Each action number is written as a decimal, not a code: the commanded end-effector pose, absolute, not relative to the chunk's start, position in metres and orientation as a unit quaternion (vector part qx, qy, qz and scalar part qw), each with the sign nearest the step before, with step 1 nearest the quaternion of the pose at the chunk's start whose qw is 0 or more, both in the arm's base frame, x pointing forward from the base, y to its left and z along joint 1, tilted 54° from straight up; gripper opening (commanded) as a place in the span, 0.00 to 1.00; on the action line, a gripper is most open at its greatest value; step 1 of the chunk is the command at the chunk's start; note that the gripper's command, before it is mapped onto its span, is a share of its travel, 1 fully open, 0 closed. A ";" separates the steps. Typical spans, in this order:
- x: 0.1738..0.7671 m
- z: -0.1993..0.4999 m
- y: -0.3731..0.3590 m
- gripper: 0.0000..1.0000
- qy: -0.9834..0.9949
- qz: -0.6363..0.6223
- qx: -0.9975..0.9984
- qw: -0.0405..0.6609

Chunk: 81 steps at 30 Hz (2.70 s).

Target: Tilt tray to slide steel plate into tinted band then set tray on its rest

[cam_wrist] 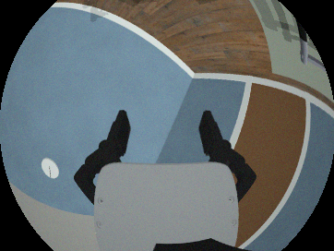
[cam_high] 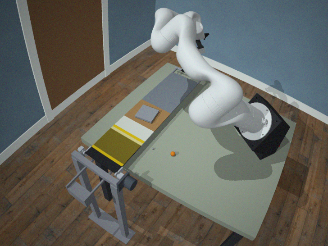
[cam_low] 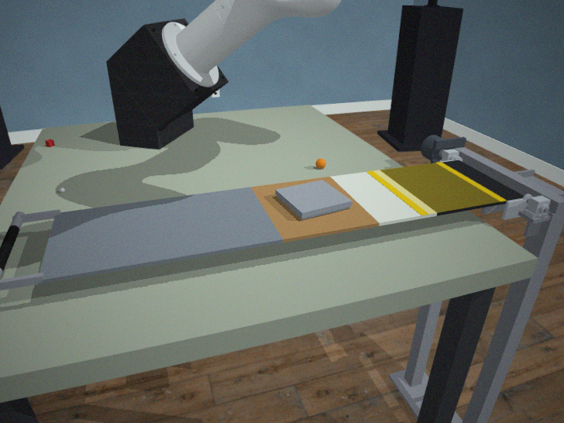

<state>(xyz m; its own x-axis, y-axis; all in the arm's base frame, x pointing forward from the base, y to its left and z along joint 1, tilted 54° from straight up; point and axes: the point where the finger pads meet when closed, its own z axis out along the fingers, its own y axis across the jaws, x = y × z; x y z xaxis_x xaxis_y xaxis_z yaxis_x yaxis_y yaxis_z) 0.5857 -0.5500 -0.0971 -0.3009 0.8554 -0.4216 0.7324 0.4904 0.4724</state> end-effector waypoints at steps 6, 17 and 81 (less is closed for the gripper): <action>0.605 -0.087 -0.516 1.00 0.843 0.152 0.395 0.331; 0.611 -0.078 -0.464 1.00 0.877 0.218 0.274 0.330; 0.566 -0.059 -0.353 0.40 0.891 0.366 0.037 0.264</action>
